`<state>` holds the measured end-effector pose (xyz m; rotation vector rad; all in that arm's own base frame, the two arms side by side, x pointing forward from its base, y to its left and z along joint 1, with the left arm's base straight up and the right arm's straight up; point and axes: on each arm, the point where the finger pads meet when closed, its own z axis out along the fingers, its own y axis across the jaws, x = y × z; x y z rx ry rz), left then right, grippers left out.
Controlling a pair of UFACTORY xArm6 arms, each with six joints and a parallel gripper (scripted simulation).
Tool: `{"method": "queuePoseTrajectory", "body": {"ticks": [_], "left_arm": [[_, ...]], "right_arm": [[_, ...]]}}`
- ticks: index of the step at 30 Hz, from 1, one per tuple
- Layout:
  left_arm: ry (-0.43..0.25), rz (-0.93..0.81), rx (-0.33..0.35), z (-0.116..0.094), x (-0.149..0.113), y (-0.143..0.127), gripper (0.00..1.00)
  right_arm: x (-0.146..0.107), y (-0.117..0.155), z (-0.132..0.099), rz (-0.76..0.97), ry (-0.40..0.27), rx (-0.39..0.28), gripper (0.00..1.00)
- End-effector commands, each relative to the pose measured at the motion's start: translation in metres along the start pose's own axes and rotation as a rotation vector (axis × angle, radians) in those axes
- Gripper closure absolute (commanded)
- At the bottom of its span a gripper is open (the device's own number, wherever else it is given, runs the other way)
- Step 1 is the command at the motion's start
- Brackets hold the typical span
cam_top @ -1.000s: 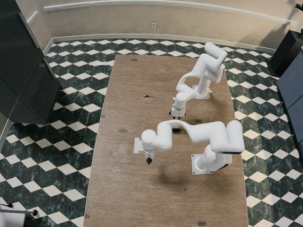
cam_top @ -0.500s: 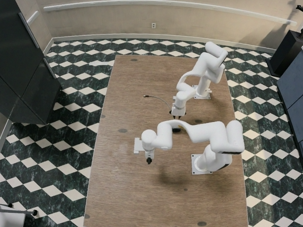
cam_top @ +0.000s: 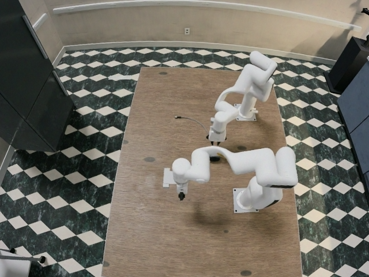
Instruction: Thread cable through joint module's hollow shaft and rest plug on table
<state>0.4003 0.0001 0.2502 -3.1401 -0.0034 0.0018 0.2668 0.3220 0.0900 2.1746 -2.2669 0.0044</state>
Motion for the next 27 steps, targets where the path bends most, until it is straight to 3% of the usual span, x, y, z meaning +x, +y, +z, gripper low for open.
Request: {"method": "queuePoseTrajectory", "body": {"ticks": [1,9,17,20,27], "left_arm": [[0.021,0.000,-0.004,-0.007,0.004,-0.001,0.00],[0.021,0.000,-0.004,-0.007,0.004,-0.001,0.00],[0.021,0.000,-0.004,-0.007,0.004,-0.001,0.00],[0.021,0.000,-0.004,-0.007,0.004,-0.001,0.00],[0.021,0.000,-0.004,-0.007,0.004,-0.001,0.00]], "right_arm": [[-0.005,-0.003,-0.006,-0.003,-0.015,0.015,0.65],[-0.003,-0.004,-0.006,-0.003,-0.015,0.015,0.65],[0.053,-0.005,-0.006,0.013,-0.016,0.016,0.65],[0.040,-0.006,-0.006,0.184,-0.036,0.000,0.65],[0.039,-0.006,-0.005,0.349,-0.048,-0.014,0.65]]}}
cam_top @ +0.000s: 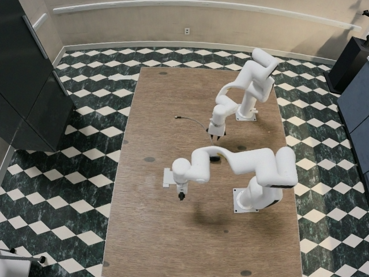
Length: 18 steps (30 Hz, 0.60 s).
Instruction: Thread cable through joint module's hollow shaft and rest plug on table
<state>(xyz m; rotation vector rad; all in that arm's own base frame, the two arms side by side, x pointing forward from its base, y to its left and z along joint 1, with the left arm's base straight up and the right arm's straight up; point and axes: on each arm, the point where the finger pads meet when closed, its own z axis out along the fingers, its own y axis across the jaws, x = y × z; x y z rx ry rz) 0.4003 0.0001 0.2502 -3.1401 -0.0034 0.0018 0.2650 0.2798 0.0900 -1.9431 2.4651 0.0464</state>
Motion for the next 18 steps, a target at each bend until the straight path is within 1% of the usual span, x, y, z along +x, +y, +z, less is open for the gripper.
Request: {"method": "queuePoseTrajectory", "body": {"ticks": [1,2,3,7,10,11,14,18], "left_arm": [[0.021,0.000,-0.004,-0.0066,0.0043,-0.0006,0.00],[0.021,0.000,-0.004,-0.0066,0.0043,-0.0006,0.00],[0.021,0.000,-0.004,-0.0066,0.0043,-0.0006,0.00],[0.021,0.000,-0.004,-0.0066,0.0043,-0.0006,0.00],[0.021,0.000,-0.004,-0.0066,0.0043,-0.0006,0.00],[0.021,0.000,-0.004,-0.0066,0.0043,-0.0006,0.00],[0.021,0.000,-0.004,-0.0066,0.0043,-0.0006,0.00],[0.021,0.000,-0.004,-0.0066,0.0043,-0.0006,0.00]], "right_arm": [[-0.0049,-0.0050,-0.0044,0.192,-0.030,0.003,0.65],[-0.0049,-0.0050,-0.0047,0.146,-0.026,0.008,0.65],[-0.0048,-0.0051,-0.0048,0.139,-0.025,0.009,0.65],[-0.0050,-0.0050,-0.0043,0.209,-0.031,0.001,0.65],[-0.0061,-0.0039,-0.0034,0.330,-0.040,-0.013,0.65],[-0.0061,-0.0039,-0.0036,0.304,-0.038,-0.010,0.65],[-0.0060,-0.0039,-0.0036,0.303,-0.038,-0.010,0.65],[-0.0062,-0.0039,-0.0031,0.386,-0.044,-0.019,0.65]]}}
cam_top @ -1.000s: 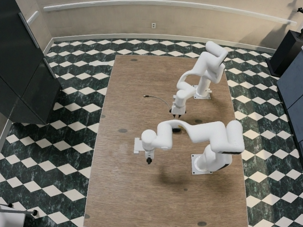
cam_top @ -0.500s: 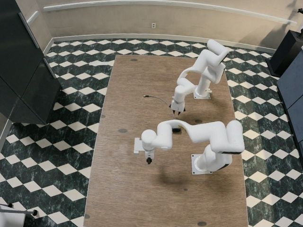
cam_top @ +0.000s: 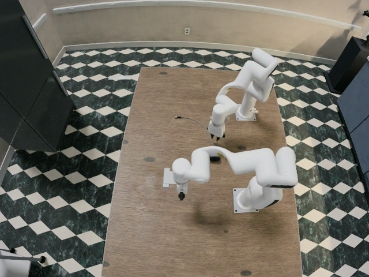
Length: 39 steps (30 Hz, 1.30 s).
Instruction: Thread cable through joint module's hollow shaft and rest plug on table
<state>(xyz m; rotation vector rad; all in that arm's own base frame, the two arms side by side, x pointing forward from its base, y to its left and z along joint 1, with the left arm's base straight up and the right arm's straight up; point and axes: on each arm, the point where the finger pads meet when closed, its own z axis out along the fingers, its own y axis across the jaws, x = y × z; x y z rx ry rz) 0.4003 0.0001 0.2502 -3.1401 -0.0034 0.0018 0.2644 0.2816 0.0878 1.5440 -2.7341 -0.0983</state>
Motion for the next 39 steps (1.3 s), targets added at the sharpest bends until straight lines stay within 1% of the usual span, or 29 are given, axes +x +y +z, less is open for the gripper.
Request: {"method": "queuePoseTrajectory", "body": {"ticks": [1,3,5,7,9,12,14,17,20,22,24,26,29,31,34,37,39], "left_arm": [[0.021,0.000,-0.004,-0.0066,0.0043,-0.0006,0.00],[0.021,0.000,-0.004,-0.0066,0.0043,-0.0006,0.00],[0.021,0.000,-0.004,-0.0066,0.0043,-0.0006,0.00],[0.021,0.000,-0.004,-0.0066,0.0043,-0.0006,0.00],[0.021,0.000,-0.004,-0.0066,0.0043,-0.0006,0.00],[0.021,0.000,-0.004,-0.0066,0.0043,-0.0006,0.00],[0.021,0.000,-0.004,-0.0066,0.0043,-0.0006,0.00],[0.021,0.000,-0.004,-0.0066,0.0043,-0.0006,0.00],[0.021,0.000,-0.004,-0.0066,0.0043,-0.0006,0.00],[0.021,0.000,-0.004,-0.0066,0.0043,-0.0006,0.00],[0.021,0.000,-0.004,-0.0066,0.0043,-0.0006,0.00],[0.021,0.000,-0.004,-0.0066,0.0043,-0.0006,0.00],[0.021,0.000,-0.004,-0.0066,0.0043,-0.0006,0.00],[0.021,0.000,-0.004,-0.0066,0.0043,-0.0006,0.00],[0.021,0.000,-0.004,-0.0066,0.0043,-0.0006,0.00],[0.021,0.000,-0.004,-0.0066,0.0043,-0.0006,0.00],[0.021,0.000,-0.004,-0.0066,0.0043,-0.0006,0.00]], "right_arm": [[-0.0062,-0.0031,-0.0049,0.118,-0.025,-0.002,0.65],[-0.0064,-0.0032,-0.0044,0.211,-0.030,-0.013,0.65],[-0.0063,-0.0031,-0.0046,0.172,-0.028,-0.008,0.65],[-0.0064,-0.0036,-0.0044,0.214,-0.031,-0.012,0.65],[-0.0066,-0.0037,-0.0040,0.294,-0.034,-0.022,0.65],[-0.0066,-0.0036,-0.0041,0.280,-0.034,-0.020,0.65],[-0.0066,-0.0037,-0.0040,0.300,-0.035,-0.023,0.65],[-0.0067,-0.0038,-0.0037,0.365,-0.037,-0.030,0.65],[-0.0073,-0.0034,-0.0029,0.496,-0.041,-0.047,0.65],[-0.0072,-0.0033,-0.0031,0.457,-0.040,-0.043,0.65],[-0.0073,-0.0038,-0.0029,0.499,-0.041,-0.047,0.65],[-0.0075,-0.0041,-0.0026,0.579,-0.043,-0.057,0.65],[-0.0075,-0.0040,-0.0027,0.565,-0.043,-0.055,0.65],[-0.0075,-0.0041,-0.0026,0.585,-0.043,-0.058,0.65],[-0.0076,-0.0044,-0.0023,0.651,-0.044,-0.066,0.65],[-0.0079,-0.0053,-0.0017,0.785,-0.045,-0.084,0.65],[-0.0078,-0.0051,-0.0019,0.746,-0.045,-0.079,0.65]]}}
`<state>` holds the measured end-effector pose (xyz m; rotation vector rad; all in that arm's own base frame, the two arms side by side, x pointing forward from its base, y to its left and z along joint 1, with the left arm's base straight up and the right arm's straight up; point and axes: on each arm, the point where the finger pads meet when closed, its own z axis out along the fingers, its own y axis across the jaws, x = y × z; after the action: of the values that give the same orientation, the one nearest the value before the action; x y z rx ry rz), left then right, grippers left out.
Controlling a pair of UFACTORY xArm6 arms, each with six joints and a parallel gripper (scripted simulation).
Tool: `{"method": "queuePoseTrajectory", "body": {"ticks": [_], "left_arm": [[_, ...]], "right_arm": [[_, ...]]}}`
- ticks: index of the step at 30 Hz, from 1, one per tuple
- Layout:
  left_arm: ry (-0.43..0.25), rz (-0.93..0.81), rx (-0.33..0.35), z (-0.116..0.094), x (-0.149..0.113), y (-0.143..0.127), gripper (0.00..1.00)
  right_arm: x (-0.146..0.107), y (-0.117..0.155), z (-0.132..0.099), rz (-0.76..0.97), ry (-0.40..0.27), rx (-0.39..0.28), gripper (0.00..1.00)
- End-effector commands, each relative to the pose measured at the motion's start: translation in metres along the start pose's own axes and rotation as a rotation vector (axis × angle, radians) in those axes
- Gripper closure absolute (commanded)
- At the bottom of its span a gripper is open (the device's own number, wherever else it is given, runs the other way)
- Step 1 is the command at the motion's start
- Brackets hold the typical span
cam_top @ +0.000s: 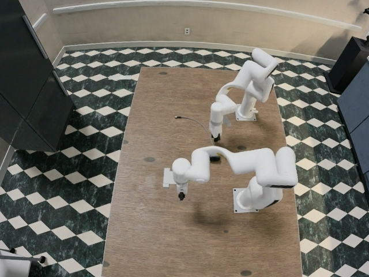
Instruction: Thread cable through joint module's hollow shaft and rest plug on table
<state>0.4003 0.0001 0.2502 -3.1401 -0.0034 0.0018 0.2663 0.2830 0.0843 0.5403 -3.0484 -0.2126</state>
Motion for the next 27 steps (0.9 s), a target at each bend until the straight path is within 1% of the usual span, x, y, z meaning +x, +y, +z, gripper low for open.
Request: {"method": "queuePoseTrajectory", "body": {"ticks": [1,4,5,9,12,15,17,19,21,25,27], "left_arm": [[0.021,0.000,-0.004,-0.0066,0.0043,-0.0006,0.00],[0.021,0.000,-0.004,-0.0066,0.0043,-0.0006,0.00],[0.021,0.000,-0.004,-0.0066,0.0043,-0.0006,0.00],[0.021,0.000,-0.004,-0.0066,0.0043,-0.0006,0.00],[0.021,0.000,-0.004,-0.0066,0.0043,-0.0006,0.00],[0.021,0.000,-0.004,-0.0066,0.0043,-0.0006,0.00],[0.021,0.000,-0.004,-0.0066,0.0043,-0.0006,0.00],[0.021,0.000,-0.004,-0.0066,0.0043,-0.0006,0.00],[0.021,0.000,-0.004,-0.0066,0.0043,-0.0006,0.00],[0.021,0.000,-0.004,-0.0066,0.0043,-0.0006,0.00],[0.021,0.000,-0.004,-0.0066,0.0043,-0.0006,0.00]], "right_arm": [[-0.0071,0.0009,-0.0054,0.081,-0.023,-0.009,0.65],[-0.0077,0.0006,-0.0050,0.190,-0.022,-0.022,0.65],[-0.0076,0.0007,-0.0050,0.173,-0.023,-0.020,0.65],[-0.0076,0.0006,-0.0050,0.189,-0.022,-0.022,0.65],[-0.0080,0.0003,-0.0047,0.258,-0.022,-0.030,0.65],[-0.0091,-0.0007,-0.0044,0.394,-0.019,-0.046,0.65],[-0.0089,-0.0005,-0.0045,0.355,-0.020,-0.041,0.65],[-0.0085,0.0005,-0.0042,0.392,-0.019,-0.045,0.65],[-0.0090,0.0002,-0.0039,0.473,-0.017,-0.055,0.65],[-0.0089,0.0003,-0.0040,0.458,-0.017,-0.053,0.65],[-0.0092,0.0001,-0.0039,0.500,-0.016,-0.058,0.65]]}}
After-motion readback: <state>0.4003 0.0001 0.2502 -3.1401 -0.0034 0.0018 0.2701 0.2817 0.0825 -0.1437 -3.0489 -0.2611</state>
